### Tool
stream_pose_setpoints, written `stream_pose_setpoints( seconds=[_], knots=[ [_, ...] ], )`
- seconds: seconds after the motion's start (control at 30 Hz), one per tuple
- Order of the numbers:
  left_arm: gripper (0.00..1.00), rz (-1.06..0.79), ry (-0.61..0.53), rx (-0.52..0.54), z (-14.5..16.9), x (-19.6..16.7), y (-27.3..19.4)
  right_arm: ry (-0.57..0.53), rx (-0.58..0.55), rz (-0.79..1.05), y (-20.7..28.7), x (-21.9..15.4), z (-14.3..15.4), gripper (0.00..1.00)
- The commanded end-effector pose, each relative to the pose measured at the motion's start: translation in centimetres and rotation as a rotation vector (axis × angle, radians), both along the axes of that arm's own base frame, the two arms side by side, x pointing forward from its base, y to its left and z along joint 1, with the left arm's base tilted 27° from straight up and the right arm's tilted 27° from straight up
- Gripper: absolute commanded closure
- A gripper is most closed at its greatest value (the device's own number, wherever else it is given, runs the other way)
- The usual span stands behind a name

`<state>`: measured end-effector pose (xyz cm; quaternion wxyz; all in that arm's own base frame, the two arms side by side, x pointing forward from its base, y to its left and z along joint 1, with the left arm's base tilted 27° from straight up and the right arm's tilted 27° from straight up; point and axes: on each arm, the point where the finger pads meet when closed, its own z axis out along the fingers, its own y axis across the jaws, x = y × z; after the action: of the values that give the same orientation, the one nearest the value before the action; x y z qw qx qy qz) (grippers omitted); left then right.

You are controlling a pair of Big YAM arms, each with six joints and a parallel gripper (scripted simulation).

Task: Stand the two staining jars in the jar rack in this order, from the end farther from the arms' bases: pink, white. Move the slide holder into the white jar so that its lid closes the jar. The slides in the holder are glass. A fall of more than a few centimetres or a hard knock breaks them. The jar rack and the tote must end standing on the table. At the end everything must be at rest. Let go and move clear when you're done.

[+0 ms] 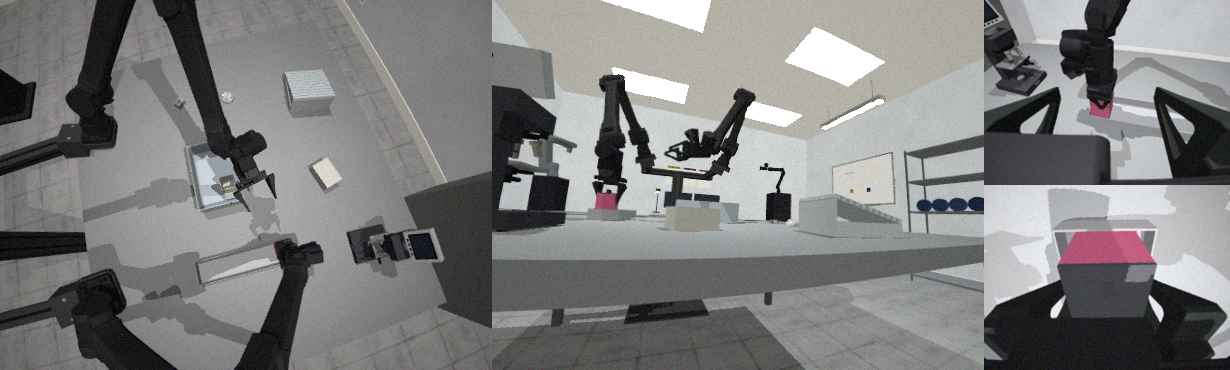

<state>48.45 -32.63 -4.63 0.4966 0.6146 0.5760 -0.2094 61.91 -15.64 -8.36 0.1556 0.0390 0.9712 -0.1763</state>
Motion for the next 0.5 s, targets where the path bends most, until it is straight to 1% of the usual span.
stream_pose_setpoints(
  seconds=[0.0,0.27,0.3,0.37,0.4,0.47],
  knots=[
    [0.0,0.009,-0.023,-0.011,1.0,0.8,0.0,-0.03,-0.004,-0.013,-1.5,1.3,-0.9,0.43],
    [0.0,0.009,-0.023,-0.011,1.0,0.8,0.0,-0.018,0.001,-0.023,-1.5,0.6,-1.7,0.43],
    [0.0,0.009,-0.023,-0.011,1.0,0.8,0.0,-0.027,0.0,-0.02,-0.9,0.8,-0.7,0.43],
    [0.0,0.009,-0.023,-0.011,1.0,0.8,0.0,-0.027,0.0,-0.02,-0.9,0.8,-0.7,0.43],
    [0.0,0.009,-0.023,-0.011,1.0,0.8,0.0,-0.034,-0.001,-0.016,-0.2,1.1,0.7,0.43],
    [0.0,0.009,-0.023,-0.011,1.0,0.8,0.0,-0.034,-0.001,-0.017,-0.2,1.1,0.7,0.21]
  ],
)
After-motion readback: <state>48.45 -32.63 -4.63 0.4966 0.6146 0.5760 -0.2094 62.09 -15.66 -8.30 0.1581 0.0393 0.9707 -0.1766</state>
